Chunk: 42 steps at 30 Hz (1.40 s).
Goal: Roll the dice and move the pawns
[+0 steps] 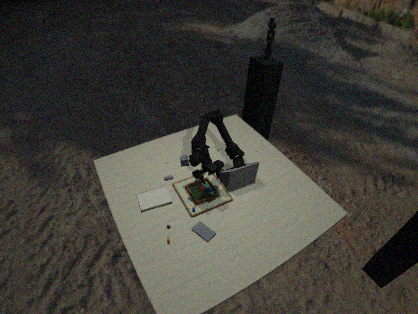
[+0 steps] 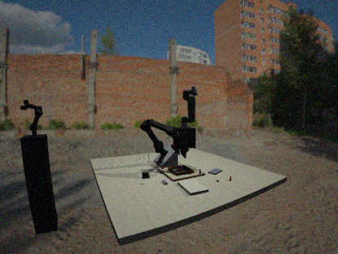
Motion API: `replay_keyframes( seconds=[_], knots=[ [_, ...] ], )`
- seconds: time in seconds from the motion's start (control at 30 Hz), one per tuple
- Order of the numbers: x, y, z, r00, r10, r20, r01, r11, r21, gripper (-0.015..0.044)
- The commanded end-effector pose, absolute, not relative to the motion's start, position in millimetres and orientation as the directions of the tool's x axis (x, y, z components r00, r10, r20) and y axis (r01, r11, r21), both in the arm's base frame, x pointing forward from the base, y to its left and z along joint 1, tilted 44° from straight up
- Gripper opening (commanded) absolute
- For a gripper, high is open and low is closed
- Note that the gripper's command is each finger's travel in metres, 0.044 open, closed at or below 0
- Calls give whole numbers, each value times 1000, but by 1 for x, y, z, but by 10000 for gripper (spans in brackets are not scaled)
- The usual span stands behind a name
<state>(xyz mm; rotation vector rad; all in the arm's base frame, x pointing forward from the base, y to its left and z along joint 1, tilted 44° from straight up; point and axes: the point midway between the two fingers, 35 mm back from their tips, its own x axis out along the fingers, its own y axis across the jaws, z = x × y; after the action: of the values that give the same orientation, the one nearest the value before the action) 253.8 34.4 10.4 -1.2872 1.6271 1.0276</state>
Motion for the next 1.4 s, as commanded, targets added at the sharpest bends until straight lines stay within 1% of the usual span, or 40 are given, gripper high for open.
replay_keyframes(
  seconds=[0.0, 0.03, 0.13, 0.17, 0.2, 0.27, 0.33, 0.4, 0.5, 0.6, 0.7, 0.8, 0.83, 0.93, 1.0, 1.03, 1.37],
  knots=[
    [257, 31, -3, -106, -638, -763, -993, 102, 52, 440],
    [258, 31, -5, -88, -673, -734, -995, 88, 39, 440],
    [258, 31, -5, -82, -684, -725, -996, 82, 35, 440],
    [252, 32, -6, -131, -606, -785, -991, 106, 83, 440],
    [252, 32, -6, -131, -606, -785, -991, 106, 83, 440],
    [251, 28, -3, -129, -607, -784, -986, 165, 35, 387],
    [247, 16, 7, -123, -612, -781, -942, 319, -101, 335],
    [241, 3, 18, -118, -618, -777, -847, 472, -247, 282],
    [231, -16, 32, -111, -629, -770, -620, 649, -440, 204],
    [219, -34, 44, -106, -641, -761, -320, 746, -584, 200],
    [205, -51, 55, -103, -654, -749, 20, 752, -659, 200],
    [189, -66, 64, -102, -668, -737, 357, 667, -654, 200],
    [185, -71, 66, -103, -673, -733, 439, 630, -640, 200],
    [174, -79, 71, -104, -681, -725, 601, 538, -592, 200],
    [168, -83, 73, -105, -686, -720, 682, 477, -554, 200],
    [168, -83, 73, -105, -686, -720, 691, 470, -549, 200],
    [166, -84, 74, -105, -686, -720, 691, 470, -549, 200]
  ],
)
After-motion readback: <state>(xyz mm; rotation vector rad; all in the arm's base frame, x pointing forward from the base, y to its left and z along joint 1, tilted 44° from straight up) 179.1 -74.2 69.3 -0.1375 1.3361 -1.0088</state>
